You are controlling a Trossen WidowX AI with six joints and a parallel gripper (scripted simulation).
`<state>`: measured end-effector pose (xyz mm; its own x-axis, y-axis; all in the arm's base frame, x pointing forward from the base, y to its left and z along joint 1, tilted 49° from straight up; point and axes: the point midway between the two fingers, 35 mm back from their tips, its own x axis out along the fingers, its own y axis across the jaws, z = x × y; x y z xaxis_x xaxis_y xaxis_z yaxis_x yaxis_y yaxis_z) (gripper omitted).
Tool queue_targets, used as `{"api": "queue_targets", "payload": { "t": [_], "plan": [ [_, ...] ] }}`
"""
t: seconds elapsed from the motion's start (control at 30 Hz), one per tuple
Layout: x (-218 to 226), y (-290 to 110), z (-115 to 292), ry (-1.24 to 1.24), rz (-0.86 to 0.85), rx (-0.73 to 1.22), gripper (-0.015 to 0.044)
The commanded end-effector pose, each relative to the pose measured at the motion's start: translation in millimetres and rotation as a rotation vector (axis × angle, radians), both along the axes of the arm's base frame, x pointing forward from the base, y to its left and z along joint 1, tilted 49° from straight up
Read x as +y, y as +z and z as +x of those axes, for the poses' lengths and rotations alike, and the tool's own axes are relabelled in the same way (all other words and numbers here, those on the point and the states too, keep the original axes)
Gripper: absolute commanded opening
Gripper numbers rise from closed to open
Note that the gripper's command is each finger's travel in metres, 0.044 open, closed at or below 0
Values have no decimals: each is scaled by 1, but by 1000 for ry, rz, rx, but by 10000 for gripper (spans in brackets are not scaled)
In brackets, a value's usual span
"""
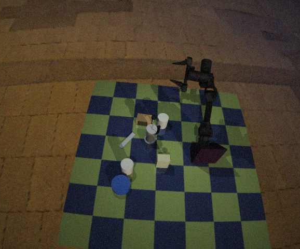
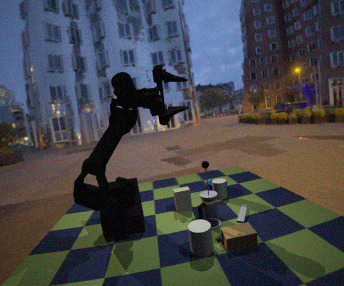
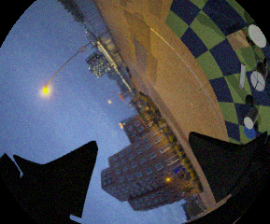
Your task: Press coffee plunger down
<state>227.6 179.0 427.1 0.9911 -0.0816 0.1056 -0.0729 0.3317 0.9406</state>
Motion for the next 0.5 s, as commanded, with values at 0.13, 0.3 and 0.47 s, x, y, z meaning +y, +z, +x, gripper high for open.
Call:
{"api": "queue_targets", "payload": {
  "t": [0.13, 0.3, 0.47],
  "plan": [
    [-8, -116, 41, -212, -1053, 346, 440],
    [-30, -173, 51, -253, -1602, 575, 440],
    [-47, -206, 52, -247, -1914, 721, 440]
  ]
}}
